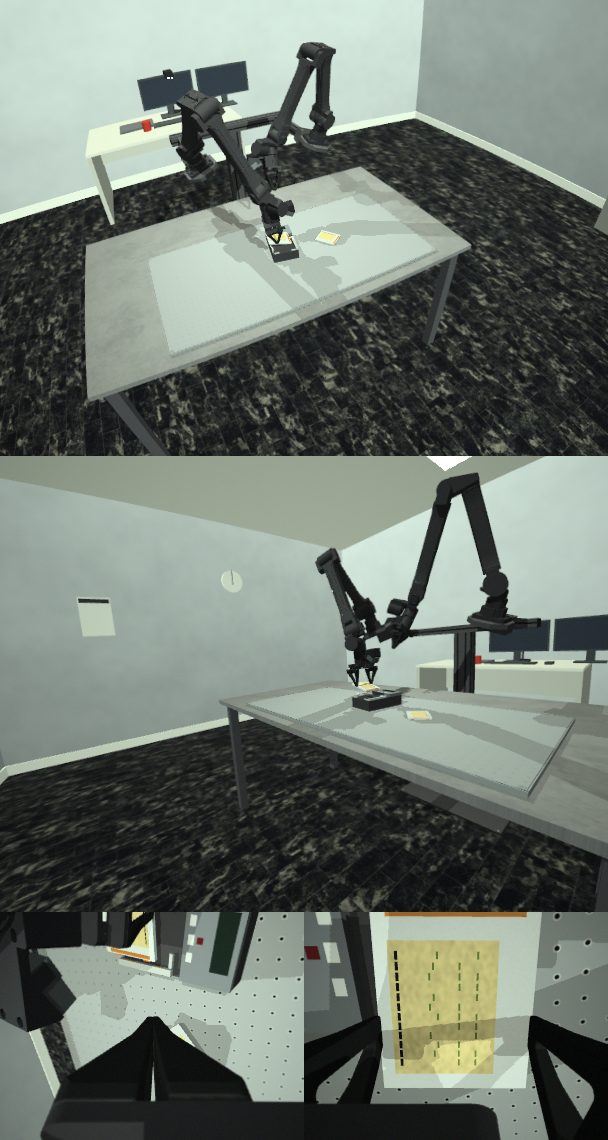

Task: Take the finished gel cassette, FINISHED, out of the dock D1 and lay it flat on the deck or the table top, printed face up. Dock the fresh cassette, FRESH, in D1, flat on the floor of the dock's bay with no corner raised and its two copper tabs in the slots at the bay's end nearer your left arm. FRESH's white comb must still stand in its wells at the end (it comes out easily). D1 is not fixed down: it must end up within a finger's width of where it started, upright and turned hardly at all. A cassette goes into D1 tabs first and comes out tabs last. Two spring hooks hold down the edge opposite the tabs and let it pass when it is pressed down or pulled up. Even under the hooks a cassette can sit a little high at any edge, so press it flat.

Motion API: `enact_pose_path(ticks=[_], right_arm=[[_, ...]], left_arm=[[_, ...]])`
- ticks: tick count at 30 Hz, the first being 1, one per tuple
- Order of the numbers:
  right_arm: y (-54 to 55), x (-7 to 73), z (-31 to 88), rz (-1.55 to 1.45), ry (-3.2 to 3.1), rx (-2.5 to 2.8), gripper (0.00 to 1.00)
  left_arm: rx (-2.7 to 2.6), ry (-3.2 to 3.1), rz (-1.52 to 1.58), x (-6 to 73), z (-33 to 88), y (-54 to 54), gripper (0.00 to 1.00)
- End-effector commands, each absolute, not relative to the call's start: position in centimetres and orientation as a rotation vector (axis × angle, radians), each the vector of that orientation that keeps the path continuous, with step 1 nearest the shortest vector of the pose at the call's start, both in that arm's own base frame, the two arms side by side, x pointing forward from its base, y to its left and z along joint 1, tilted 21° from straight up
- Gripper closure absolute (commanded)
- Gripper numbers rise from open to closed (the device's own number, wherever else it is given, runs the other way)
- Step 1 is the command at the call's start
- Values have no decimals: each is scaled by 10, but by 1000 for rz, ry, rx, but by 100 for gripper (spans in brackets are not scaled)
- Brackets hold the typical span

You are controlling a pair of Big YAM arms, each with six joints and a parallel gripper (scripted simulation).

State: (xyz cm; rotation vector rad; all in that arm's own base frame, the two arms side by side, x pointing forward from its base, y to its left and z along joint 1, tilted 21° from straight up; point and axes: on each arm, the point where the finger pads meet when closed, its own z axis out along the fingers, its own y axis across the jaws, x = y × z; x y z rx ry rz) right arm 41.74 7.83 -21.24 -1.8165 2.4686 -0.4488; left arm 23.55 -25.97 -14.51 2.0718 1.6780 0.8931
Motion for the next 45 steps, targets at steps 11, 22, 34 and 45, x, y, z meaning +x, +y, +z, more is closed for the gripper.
enact_pose_path(ticks=[11, 22, 34, 45], right_arm=[[80, 420, -210, -451, 2461, -1814, 100], [80, 420, -210, -451, 2461, -1814, 100], [80, 420, -210, -451, 2461, -1814, 100], [80, 420, -210, -451, 2461, -1814, 100]], left_arm=[[2069, 1680, 893, 232, -132, -265, 100], [2069, 1680, 893, 231, -129, -267, 100], [2063, 1679, 890, 231, -119, -272, 100], [1913, 1862, 877, 238, -110, -250, 100]])
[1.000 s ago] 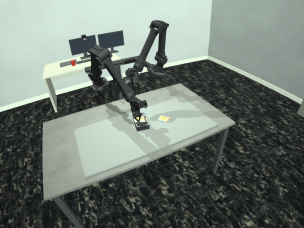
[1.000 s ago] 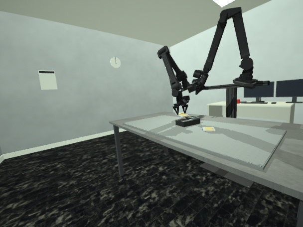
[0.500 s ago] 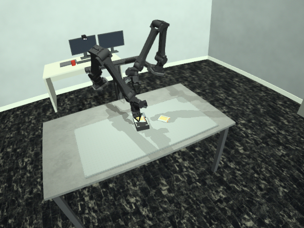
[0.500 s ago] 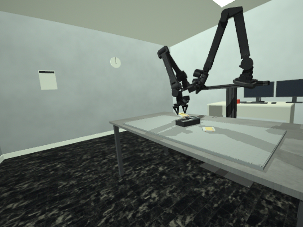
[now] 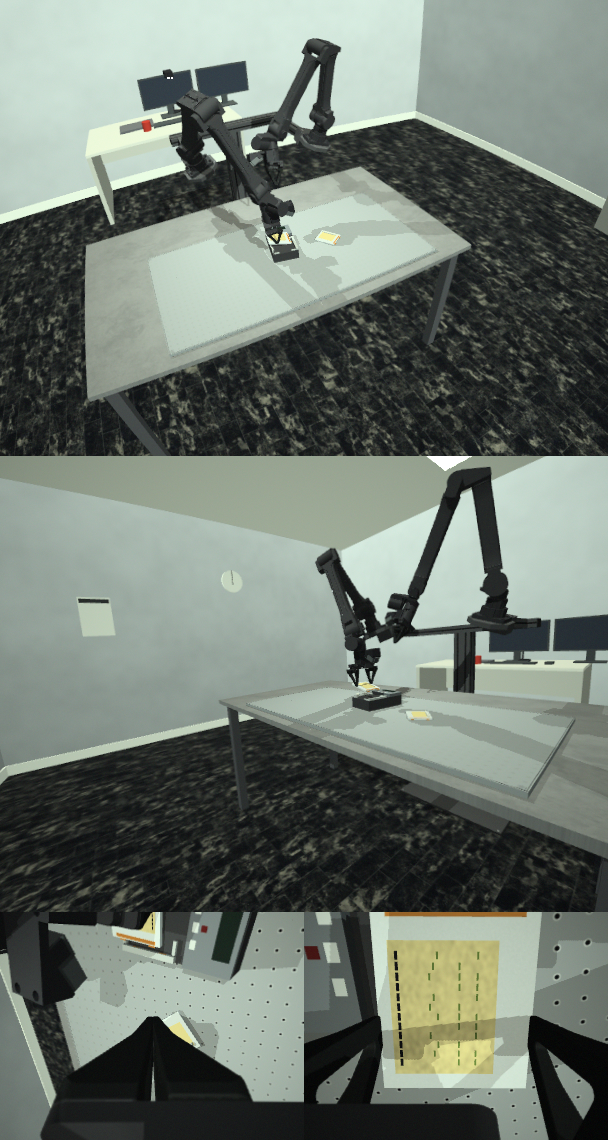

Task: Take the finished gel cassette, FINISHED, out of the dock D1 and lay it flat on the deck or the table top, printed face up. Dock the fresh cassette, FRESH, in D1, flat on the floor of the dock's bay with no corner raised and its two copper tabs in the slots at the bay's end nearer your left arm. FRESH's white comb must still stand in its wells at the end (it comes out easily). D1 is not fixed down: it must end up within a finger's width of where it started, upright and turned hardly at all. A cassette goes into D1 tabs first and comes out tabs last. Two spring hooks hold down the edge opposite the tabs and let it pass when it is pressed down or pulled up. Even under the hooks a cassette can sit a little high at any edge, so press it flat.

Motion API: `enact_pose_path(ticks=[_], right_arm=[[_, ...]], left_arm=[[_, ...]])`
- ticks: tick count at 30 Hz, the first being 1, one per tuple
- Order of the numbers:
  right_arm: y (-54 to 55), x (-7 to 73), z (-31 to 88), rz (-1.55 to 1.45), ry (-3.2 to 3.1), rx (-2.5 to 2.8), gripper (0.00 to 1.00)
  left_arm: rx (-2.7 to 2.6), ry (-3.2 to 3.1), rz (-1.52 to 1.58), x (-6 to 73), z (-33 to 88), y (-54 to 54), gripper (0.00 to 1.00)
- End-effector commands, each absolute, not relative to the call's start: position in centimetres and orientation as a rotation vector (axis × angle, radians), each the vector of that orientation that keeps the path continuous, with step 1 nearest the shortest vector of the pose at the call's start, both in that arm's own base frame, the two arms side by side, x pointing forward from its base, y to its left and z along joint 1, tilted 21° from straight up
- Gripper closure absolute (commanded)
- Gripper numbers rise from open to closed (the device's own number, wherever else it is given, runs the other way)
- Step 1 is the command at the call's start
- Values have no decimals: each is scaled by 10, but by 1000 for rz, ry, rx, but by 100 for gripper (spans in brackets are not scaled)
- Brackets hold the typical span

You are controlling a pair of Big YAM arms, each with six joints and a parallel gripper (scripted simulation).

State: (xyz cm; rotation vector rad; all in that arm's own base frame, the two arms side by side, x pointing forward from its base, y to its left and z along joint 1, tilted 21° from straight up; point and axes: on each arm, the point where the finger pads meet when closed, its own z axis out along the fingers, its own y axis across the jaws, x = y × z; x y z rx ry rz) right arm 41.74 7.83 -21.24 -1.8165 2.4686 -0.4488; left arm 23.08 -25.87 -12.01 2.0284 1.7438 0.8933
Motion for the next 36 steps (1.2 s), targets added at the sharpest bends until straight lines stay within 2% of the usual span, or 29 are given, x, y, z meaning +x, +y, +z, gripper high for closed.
enact_pose_path(ticks=[1, 36], right_arm=[[80, 420, -210, -451, 2461, -1814, 100], [80, 420, -210, -451, 2461, -1814, 100]], left_arm=[[1881, 1897, 873, 240, -108, -246, 100], [686, 2726, 662, 283, -51, -109, 100]])
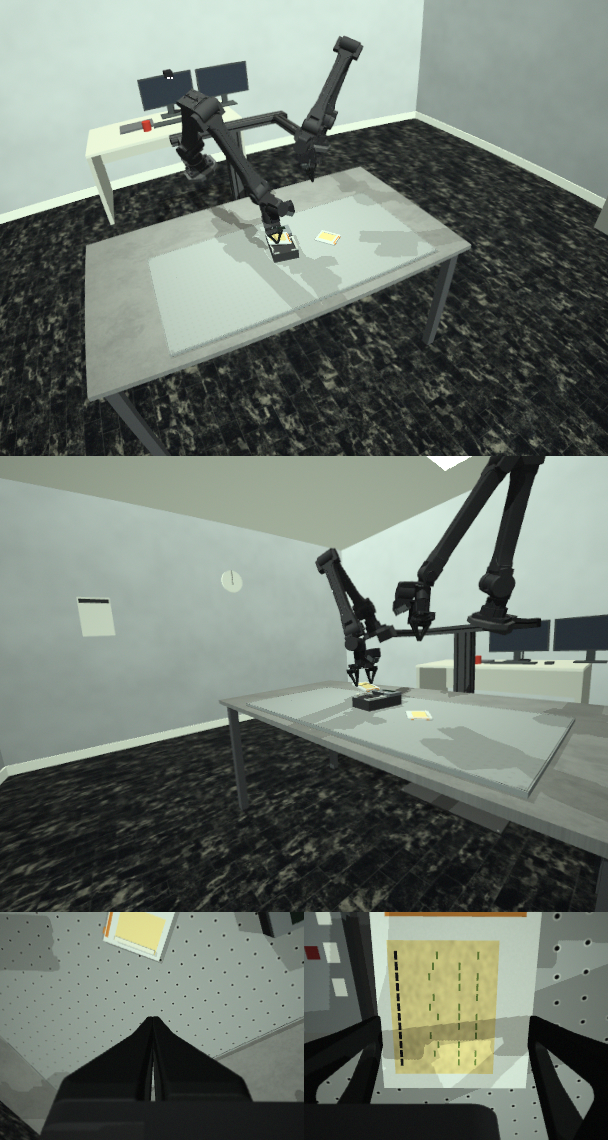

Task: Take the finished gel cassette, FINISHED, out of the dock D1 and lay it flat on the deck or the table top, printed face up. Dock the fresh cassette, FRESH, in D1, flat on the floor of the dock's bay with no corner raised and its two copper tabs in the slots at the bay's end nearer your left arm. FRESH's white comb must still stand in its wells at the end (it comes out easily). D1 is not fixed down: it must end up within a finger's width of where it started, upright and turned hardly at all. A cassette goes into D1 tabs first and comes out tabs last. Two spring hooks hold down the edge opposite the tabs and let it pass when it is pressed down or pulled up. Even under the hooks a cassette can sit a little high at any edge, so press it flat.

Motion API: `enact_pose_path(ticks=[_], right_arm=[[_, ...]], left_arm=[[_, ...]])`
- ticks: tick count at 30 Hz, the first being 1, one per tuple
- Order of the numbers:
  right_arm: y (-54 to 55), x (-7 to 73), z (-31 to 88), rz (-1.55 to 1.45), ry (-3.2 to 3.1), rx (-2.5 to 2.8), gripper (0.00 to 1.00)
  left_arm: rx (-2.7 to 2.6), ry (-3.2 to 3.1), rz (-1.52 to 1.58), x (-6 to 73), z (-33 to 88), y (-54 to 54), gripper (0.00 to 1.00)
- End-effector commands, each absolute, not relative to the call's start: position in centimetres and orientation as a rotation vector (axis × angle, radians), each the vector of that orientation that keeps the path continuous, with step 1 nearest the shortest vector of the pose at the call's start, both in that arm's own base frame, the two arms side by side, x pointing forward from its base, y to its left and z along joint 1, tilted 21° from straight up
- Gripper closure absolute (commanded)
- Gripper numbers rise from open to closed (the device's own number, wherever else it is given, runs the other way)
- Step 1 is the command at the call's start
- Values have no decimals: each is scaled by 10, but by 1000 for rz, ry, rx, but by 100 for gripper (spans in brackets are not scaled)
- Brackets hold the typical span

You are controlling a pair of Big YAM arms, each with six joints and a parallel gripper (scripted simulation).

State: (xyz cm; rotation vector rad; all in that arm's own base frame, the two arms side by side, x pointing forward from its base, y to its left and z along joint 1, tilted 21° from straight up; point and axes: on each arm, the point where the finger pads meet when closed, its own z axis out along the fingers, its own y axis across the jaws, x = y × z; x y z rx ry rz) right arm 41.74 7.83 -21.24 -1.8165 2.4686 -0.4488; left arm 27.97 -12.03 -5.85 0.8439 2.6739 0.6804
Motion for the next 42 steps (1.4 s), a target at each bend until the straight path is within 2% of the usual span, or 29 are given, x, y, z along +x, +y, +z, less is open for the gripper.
enact_pose_path(ticks=[1, 19, 42], right_arm=[[80, 420, -210, -451, 2461, -1814, 100], [80, 420, -210, -451, 2461, -1814, 100], [80, 420, -210, -451, 2461, -1814, 100]], left_arm=[[642, 2743, 652, 284, -49, -104, 100], [-92, 2921, 466, 307, -20, -33, 100], [-92, 2921, 466, 334, 15, 51, 100]])
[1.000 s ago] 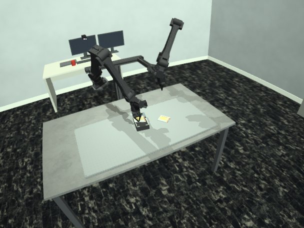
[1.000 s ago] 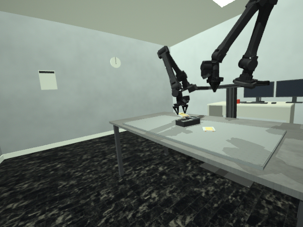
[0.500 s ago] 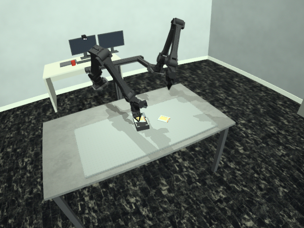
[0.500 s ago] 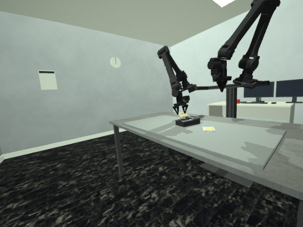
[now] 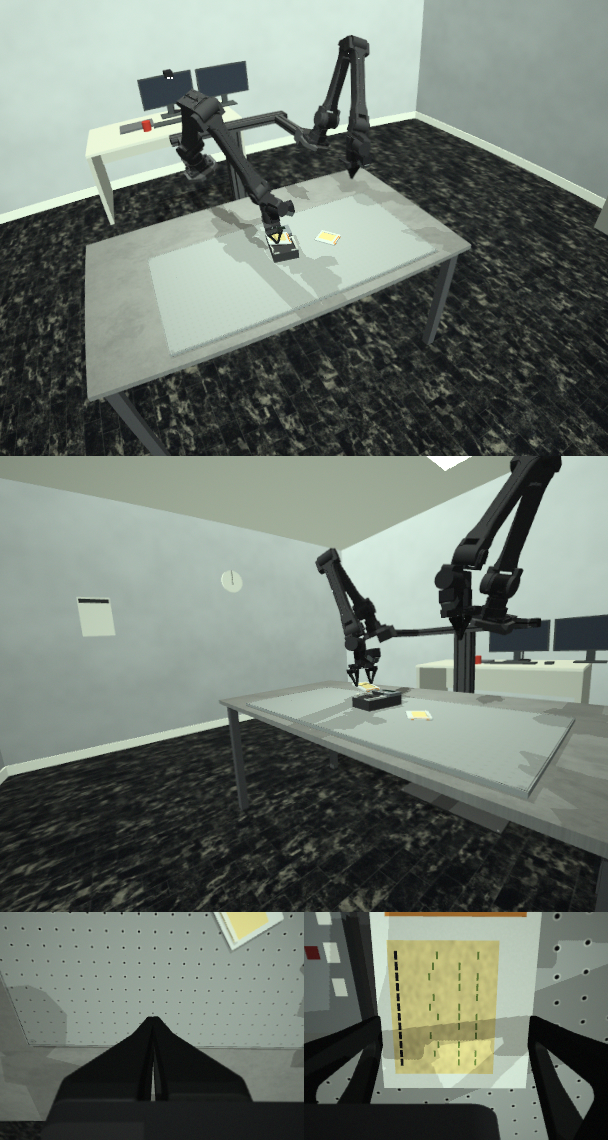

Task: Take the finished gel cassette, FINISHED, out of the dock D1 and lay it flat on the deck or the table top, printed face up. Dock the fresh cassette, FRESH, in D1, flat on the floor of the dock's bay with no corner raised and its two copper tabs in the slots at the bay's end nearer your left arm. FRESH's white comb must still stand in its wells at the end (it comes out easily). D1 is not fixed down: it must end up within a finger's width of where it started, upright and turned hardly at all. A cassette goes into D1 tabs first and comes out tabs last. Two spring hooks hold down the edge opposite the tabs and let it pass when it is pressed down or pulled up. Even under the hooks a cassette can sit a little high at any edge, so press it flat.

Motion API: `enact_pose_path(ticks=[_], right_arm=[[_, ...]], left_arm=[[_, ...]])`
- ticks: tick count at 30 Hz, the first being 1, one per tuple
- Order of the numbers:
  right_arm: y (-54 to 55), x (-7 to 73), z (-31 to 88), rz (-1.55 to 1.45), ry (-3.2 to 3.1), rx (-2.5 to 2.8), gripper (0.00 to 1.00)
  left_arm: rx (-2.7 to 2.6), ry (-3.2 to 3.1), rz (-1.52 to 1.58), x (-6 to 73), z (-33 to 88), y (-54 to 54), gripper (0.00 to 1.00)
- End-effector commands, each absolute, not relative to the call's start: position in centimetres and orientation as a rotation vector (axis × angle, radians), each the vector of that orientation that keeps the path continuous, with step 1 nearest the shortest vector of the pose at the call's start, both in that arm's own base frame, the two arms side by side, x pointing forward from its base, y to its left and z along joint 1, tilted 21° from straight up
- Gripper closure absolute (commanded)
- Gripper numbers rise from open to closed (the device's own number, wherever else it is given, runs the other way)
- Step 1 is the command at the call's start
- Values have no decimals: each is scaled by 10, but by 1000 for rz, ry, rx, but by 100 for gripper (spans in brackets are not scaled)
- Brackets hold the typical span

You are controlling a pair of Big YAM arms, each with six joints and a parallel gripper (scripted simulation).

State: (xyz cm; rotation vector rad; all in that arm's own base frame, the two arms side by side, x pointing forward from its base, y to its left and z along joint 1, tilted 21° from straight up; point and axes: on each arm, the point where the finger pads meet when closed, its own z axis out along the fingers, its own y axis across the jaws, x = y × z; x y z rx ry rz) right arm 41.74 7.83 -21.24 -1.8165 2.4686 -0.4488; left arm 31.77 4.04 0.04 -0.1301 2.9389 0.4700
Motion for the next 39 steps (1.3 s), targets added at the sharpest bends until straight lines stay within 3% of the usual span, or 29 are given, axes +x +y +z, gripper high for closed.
enact_pose_path(ticks=[1, 16, 17, 27, 39], right_arm=[[80, 420, -210, -451, 2461, -1814, 100], [80, 420, -210, -451, 2461, -1814, 100], [80, 420, -210, -451, 2461, -1814, 100], [84, 417, -202, -238, 2325, -1761, 100], [88, 413, -192, -238, 2325, -1761, 100]], left_arm=[[-92, 2921, 466, 335, 17, 55, 100], [-92, 2921, 466, 348, 35, 97, 100], [-92, 2921, 466, 348, 35, 97, 0], [-92, 2921, 466, 348, 35, 97, 0], [-92, 2921, 466, 348, 35, 97, 0]])
